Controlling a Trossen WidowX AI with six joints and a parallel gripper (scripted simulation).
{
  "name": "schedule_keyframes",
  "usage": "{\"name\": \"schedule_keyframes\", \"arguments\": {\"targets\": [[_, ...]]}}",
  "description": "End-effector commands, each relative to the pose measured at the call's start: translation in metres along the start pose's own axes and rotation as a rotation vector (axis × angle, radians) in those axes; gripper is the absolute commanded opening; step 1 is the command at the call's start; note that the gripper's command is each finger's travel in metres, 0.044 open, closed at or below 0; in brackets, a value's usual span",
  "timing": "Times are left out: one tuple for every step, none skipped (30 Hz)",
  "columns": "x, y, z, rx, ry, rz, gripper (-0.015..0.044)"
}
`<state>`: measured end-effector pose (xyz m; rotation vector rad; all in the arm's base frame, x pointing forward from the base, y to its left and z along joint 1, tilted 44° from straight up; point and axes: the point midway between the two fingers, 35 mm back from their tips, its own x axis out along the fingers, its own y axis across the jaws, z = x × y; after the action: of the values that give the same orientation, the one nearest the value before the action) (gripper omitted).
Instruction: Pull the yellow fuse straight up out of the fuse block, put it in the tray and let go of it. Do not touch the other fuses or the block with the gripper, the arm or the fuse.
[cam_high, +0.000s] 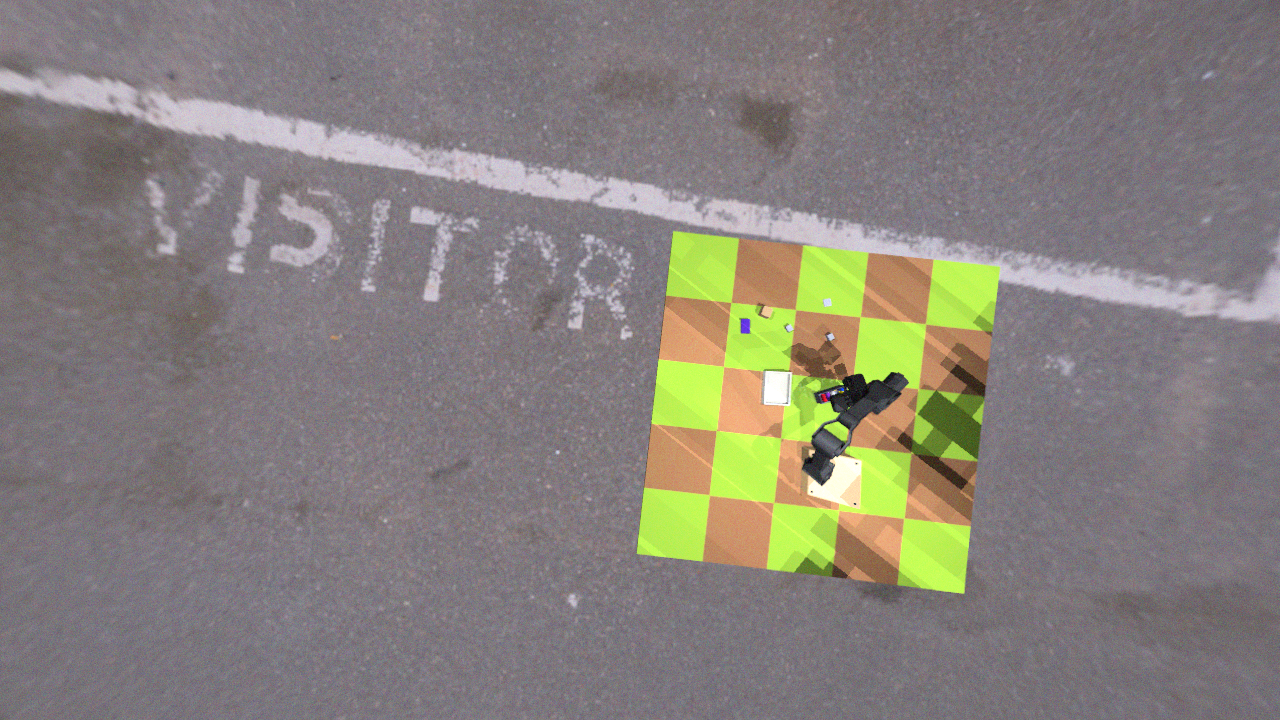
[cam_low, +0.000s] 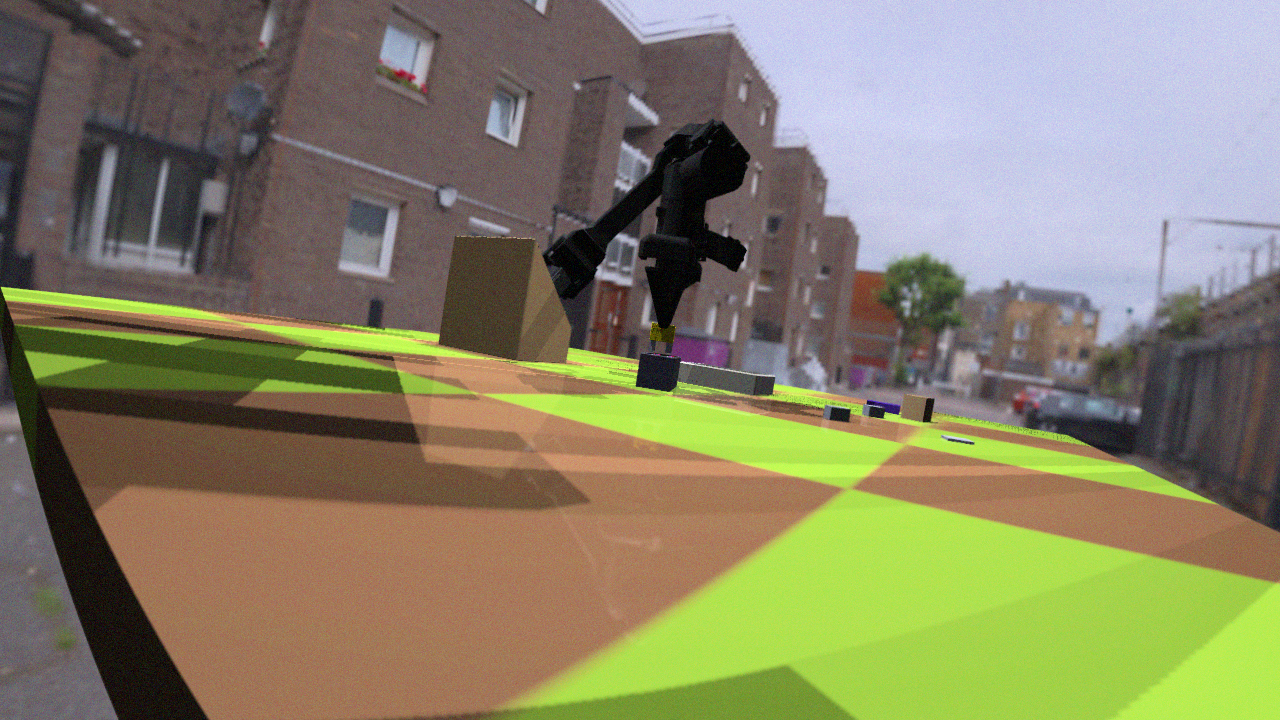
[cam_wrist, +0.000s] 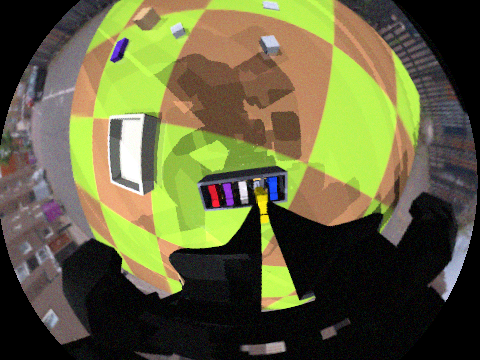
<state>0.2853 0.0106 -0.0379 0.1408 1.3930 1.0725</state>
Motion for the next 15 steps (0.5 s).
{"name": "schedule_keyframes", "arguments": {"targets": [[-0.009, -0.002, 0.002, -0.009, -0.003, -0.010, 0.0000], [-0.010, -0.002, 0.002, -0.009, -0.003, -0.010, 0.0000], [-0.012, -0.002, 0.002, -0.009, -0.003, -0.010, 0.0000], [-0.014, -0.002, 0.002, -0.009, -0.003, -0.010, 0.0000], [-0.015, -0.002, 0.002, -0.009, -0.003, -0.010, 0.0000], [-0.017, -0.002, 0.001, -0.009, -0.003, -0.010, 0.0000], [-0.019, -0.002, 0.001, -0.009, -0.003, -0.010, 0.0000], [-0.020, -0.002, 0.001, -0.009, -0.003, -0.010, 0.0000], [-0.021, -0.002, 0.001, -0.009, -0.003, -0.010, 0.0000], [-0.021, -0.002, 0.001, -0.009, -0.003, -0.010, 0.0000], [-0.021, -0.002, 0.001, -0.009, -0.003, -0.010, 0.0000], [-0.021, -0.002, 0.001, -0.009, -0.003, -0.010, 0.0000], [-0.021, -0.002, 0.001, -0.009, -0.003, -0.010, 0.0000], [-0.021, -0.002, 0.001, -0.009, -0.003, -0.010, 0.0000], [-0.021, -0.002, 0.001, -0.009, -0.003, -0.010, 0.0000]]}}
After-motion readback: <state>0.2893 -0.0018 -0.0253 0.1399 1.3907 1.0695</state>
